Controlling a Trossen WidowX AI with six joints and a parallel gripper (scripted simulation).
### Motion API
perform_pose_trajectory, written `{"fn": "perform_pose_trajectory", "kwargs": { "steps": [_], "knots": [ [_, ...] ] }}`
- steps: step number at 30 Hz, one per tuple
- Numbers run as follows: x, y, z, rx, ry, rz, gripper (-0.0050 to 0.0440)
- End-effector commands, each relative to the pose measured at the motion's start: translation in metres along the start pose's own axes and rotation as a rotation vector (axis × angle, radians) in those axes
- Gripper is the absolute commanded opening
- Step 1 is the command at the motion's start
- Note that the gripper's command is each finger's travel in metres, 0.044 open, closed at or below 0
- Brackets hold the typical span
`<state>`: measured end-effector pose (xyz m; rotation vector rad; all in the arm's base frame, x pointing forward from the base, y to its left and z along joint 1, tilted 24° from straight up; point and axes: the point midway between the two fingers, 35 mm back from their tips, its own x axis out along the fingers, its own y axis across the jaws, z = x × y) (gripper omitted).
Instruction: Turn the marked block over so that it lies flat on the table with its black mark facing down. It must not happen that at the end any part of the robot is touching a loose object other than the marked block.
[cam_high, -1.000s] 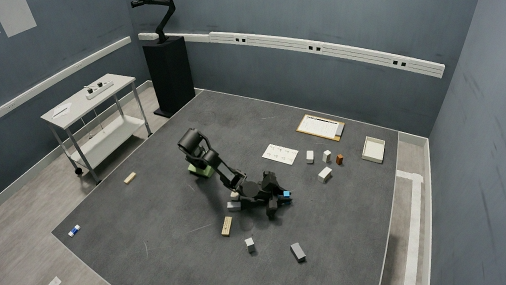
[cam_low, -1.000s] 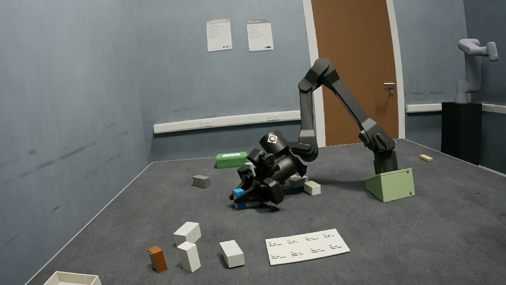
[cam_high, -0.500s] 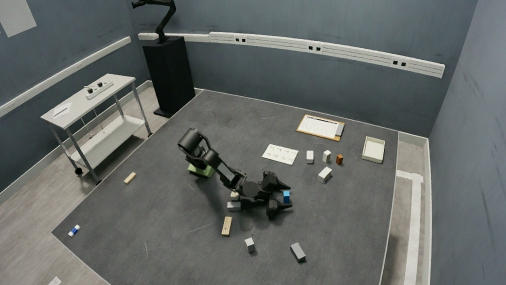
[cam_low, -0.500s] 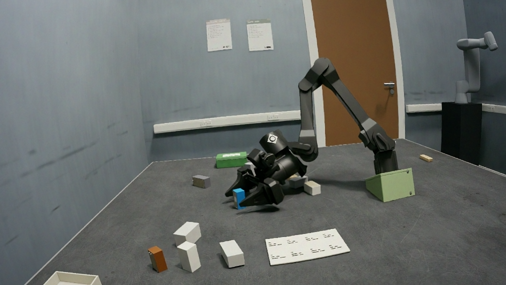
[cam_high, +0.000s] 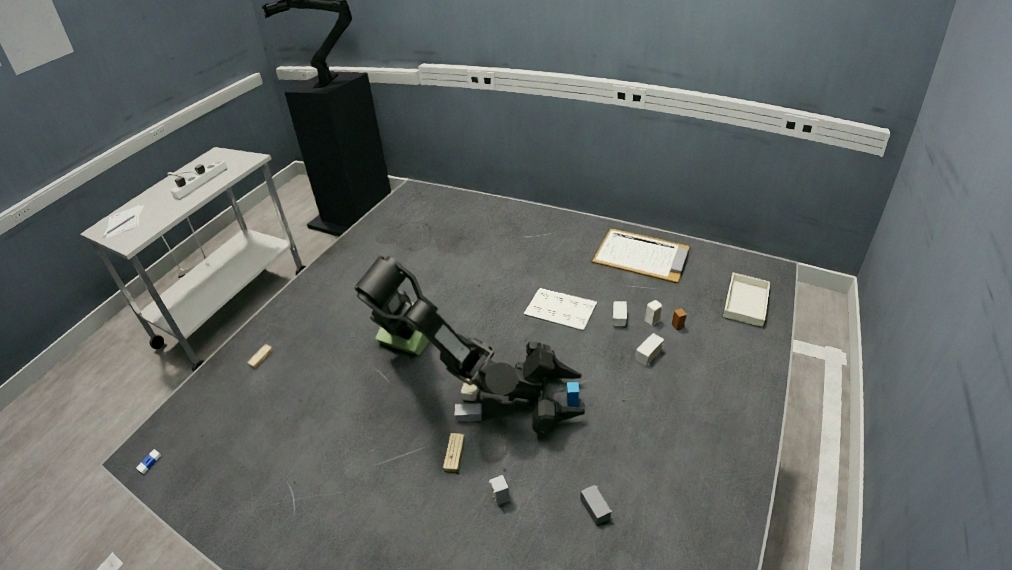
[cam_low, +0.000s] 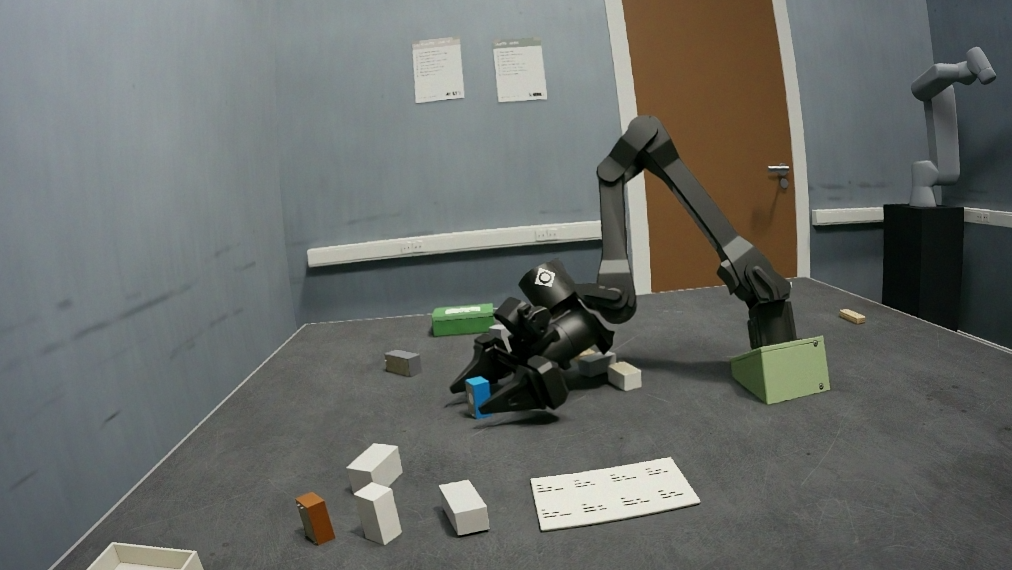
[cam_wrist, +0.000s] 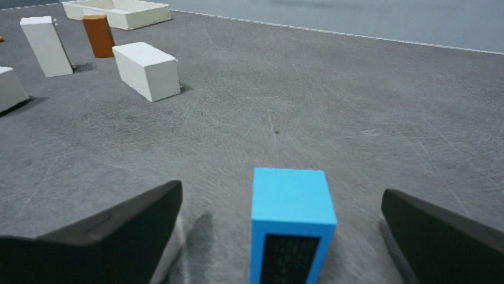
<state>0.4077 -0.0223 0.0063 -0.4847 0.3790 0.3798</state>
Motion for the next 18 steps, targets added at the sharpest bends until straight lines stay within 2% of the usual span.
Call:
{"fn": "perform_pose_trajectory", "kwargs": {
  "steps": [1,9,18],
  "knots": [
    [0.001,-0.004,0.002,-0.007,-0.007,-0.008,0.044],
    [0.001,-0.004,0.003,-0.007,-0.009,-0.009,0.044],
    [0.006,-0.008,0.035,-0.013,-0.027,-0.022,0.044]
  ]
}}
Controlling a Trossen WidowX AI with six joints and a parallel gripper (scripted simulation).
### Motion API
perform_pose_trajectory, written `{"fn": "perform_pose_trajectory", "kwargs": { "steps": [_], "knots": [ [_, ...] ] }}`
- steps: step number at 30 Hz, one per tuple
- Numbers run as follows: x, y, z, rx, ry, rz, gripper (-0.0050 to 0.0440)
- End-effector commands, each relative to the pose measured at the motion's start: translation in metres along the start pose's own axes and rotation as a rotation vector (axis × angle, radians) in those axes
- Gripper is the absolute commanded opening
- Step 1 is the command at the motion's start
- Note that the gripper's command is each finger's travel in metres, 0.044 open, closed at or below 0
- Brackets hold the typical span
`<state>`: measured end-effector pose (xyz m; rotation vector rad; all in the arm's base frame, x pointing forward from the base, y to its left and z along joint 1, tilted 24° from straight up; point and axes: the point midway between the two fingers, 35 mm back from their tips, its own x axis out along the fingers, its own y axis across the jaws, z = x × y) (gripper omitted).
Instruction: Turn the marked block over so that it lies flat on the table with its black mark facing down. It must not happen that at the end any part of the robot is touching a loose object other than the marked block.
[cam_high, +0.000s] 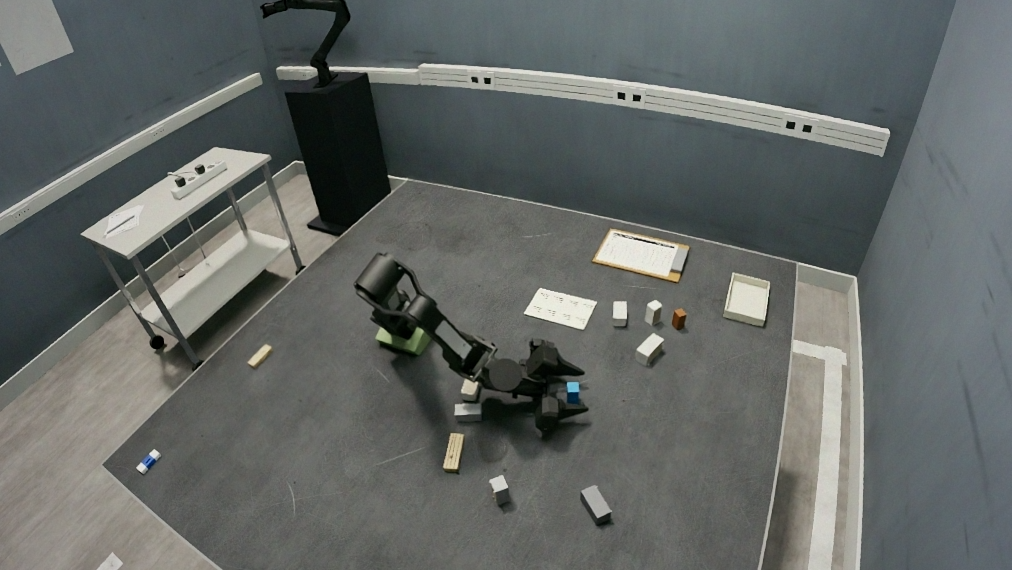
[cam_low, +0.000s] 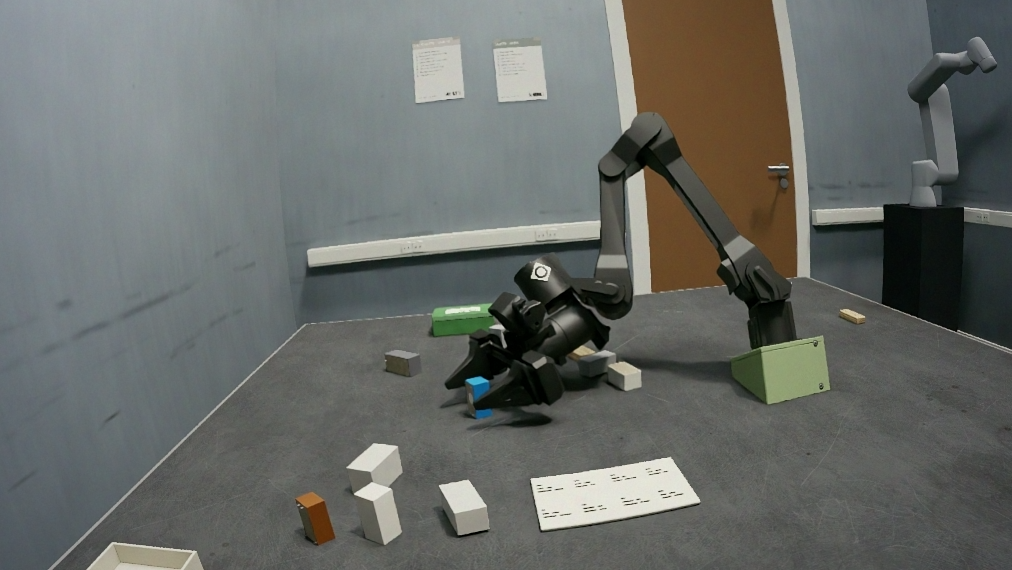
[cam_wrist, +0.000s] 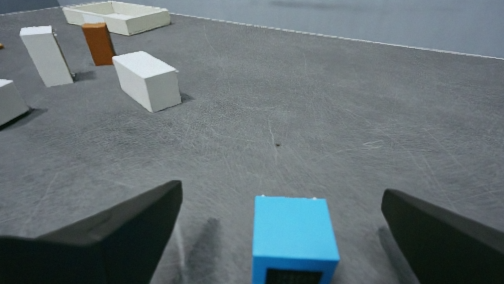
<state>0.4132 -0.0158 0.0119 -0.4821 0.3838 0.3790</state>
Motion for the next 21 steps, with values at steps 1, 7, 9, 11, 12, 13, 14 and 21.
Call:
{"fn": "perform_pose_trajectory", "kwargs": {
  "steps": [1,7,9,11,12,13,14,21],
  "knots": [
    [0.004,-0.009,0.031,-0.016,-0.032,-0.023,0.044],
    [0.01,-0.009,0.054,-0.015,-0.035,-0.024,0.044],
    [0.013,-0.009,0.064,-0.015,-0.036,-0.024,0.044],
    [0.015,-0.009,0.073,-0.015,-0.037,-0.024,0.044],
    [0.016,-0.009,0.077,-0.014,-0.037,-0.024,0.044],
    [0.017,-0.009,0.08,-0.014,-0.038,-0.024,0.044],
    [0.018,-0.009,0.083,-0.014,-0.038,-0.024,0.044],
    [0.021,-0.007,0.085,-0.013,-0.029,-0.019,0.044]
  ]
}}
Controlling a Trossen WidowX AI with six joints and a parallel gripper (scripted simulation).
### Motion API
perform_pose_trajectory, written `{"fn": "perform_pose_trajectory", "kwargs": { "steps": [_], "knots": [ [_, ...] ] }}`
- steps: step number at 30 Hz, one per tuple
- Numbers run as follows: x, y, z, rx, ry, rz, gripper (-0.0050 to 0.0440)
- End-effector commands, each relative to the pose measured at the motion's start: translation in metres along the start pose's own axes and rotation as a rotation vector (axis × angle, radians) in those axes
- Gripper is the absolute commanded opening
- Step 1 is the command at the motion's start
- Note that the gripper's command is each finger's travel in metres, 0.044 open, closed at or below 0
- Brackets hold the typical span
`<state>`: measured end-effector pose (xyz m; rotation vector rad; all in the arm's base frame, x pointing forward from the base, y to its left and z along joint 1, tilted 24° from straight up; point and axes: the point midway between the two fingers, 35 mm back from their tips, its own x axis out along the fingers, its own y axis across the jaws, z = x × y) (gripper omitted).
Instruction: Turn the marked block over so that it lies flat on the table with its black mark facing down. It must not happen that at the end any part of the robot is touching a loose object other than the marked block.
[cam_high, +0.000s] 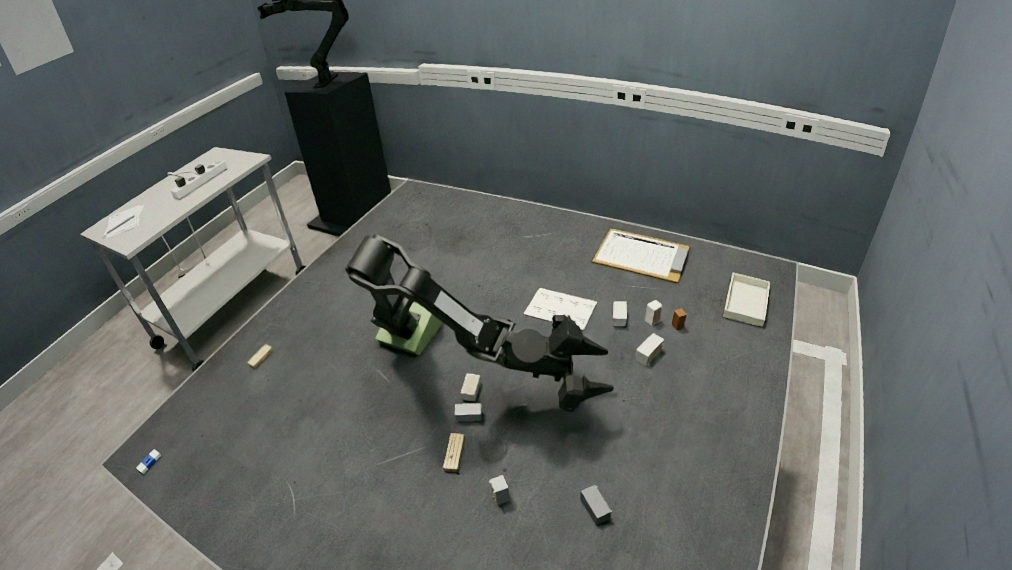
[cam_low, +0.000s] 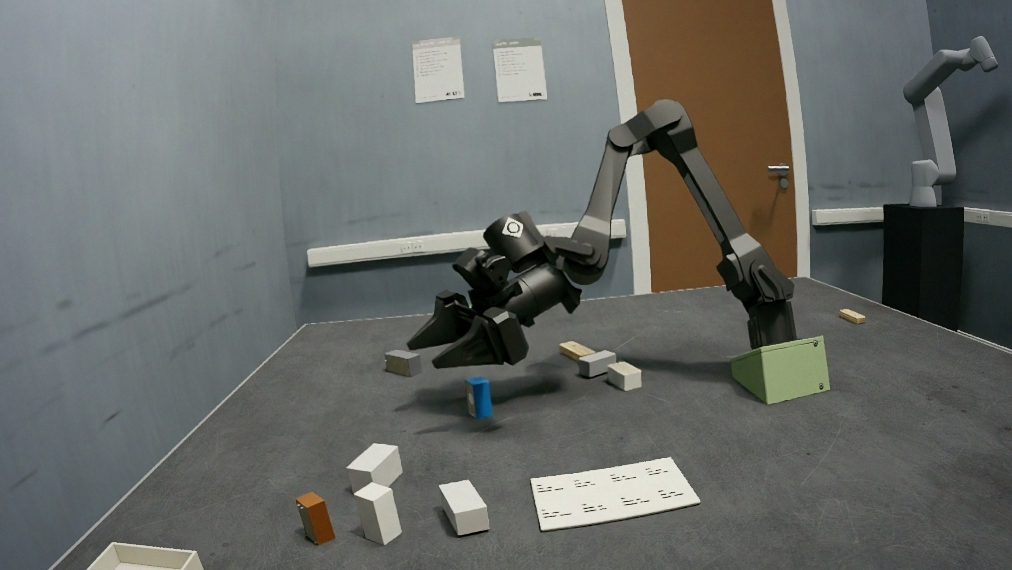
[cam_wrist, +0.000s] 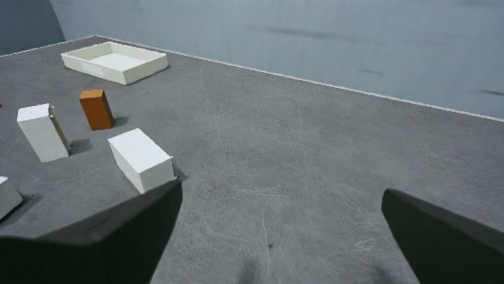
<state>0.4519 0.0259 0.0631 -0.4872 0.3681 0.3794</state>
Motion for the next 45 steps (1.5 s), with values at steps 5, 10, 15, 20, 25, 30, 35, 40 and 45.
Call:
{"fn": "perform_pose_trajectory", "kwargs": {
  "steps": [5,10,15,20,25,30,35,40,45],
  "knots": [
    [-0.002,-0.008,0.012,-0.006,-0.015,-0.019,0.044],
    [-0.003,-0.008,0.016,-0.013,0.016,-0.021,0.044],
    [-0.009,-0.008,0.018,-0.014,0.124,-0.021,0.044],
    [-0.017,-0.007,0.019,-0.015,0.231,-0.022,0.044],
    [-0.021,-0.003,0.016,0.004,0.478,-0.009,0.044],
    [-0.033,-0.003,0.021,0.005,0.721,-0.009,0.044],
    [-0.041,-0.003,0.024,0.005,0.891,-0.009,0.044],
    [-0.048,-0.002,0.026,0.005,1.032,-0.009,0.044],
    [-0.054,-0.002,0.028,0.005,1.158,-0.009,0.044]
  ]
}}
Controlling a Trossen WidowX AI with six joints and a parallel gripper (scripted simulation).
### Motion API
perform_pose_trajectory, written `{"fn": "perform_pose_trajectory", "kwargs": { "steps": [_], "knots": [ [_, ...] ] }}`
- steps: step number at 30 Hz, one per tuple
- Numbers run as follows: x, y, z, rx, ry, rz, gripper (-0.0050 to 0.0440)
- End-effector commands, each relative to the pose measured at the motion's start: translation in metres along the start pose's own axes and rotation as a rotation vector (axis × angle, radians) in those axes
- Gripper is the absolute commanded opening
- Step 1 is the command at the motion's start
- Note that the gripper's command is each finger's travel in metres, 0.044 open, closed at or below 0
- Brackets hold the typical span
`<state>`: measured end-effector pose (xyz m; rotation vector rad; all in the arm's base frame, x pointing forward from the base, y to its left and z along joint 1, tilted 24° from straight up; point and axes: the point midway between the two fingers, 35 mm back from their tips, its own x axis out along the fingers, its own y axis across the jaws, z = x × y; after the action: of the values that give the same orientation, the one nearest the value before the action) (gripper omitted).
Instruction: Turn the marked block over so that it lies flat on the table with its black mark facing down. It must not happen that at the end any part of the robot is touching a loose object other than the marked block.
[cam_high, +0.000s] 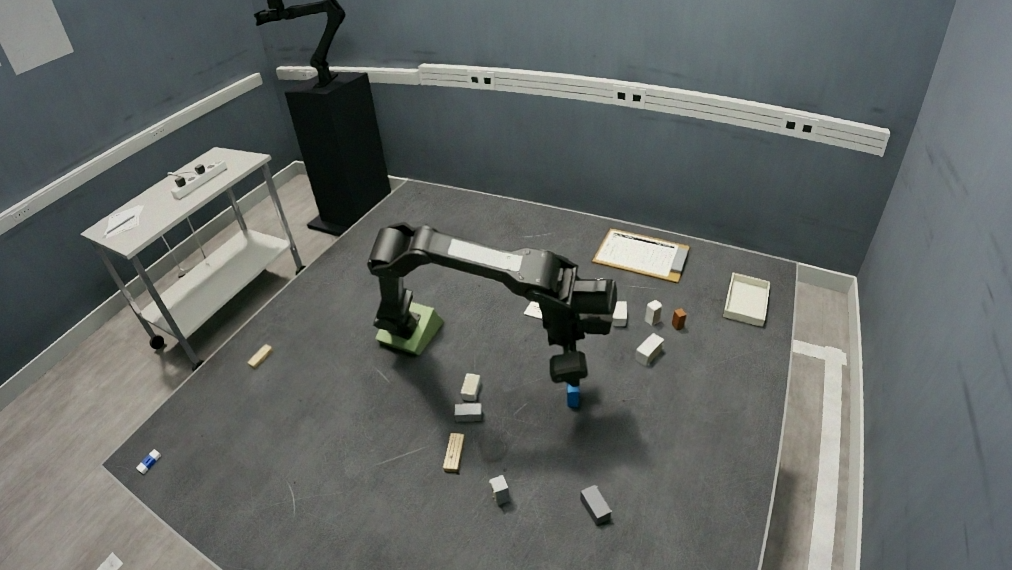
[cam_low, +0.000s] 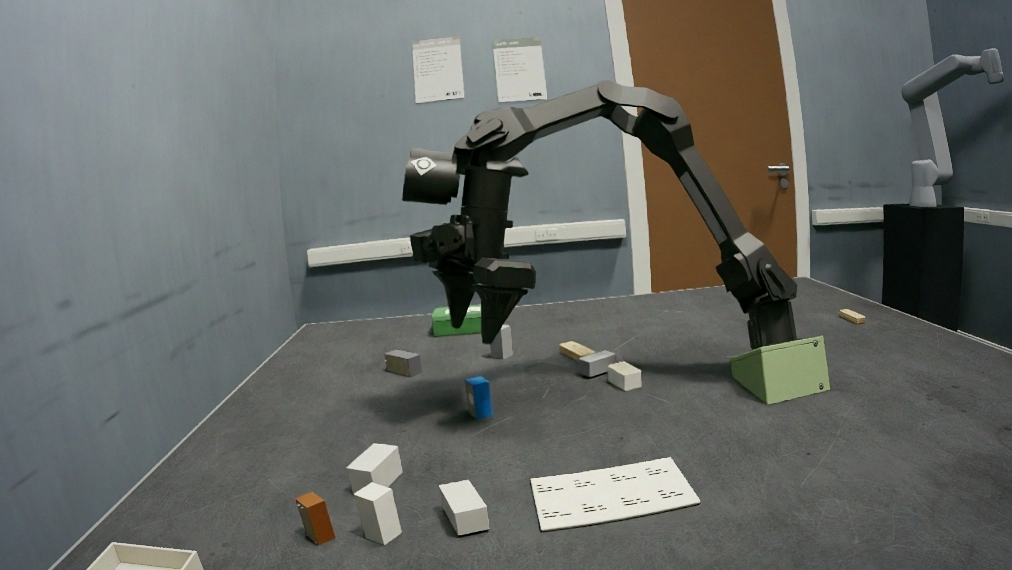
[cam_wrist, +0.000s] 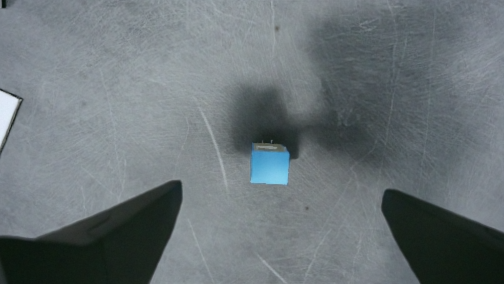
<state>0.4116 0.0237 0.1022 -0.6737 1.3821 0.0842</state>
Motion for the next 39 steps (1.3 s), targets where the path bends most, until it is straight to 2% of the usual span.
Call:
{"fn": "perform_pose_trajectory", "kwargs": {
  "steps": [1,6,11,39],
  "knots": [
    [-0.0075,-0.0028,0.0009,0.012,0.122,0.007,0.044],
    [-0.0094,-0.0034,-0.0017,0.013,0.179,0.006,0.044],
    [-0.0098,-0.0037,-0.0024,0.014,0.191,0.006,0.044],
    [-0.0088,-0.0025,-0.0034,0.01,0.196,0.01,0.044]
  ]
}}
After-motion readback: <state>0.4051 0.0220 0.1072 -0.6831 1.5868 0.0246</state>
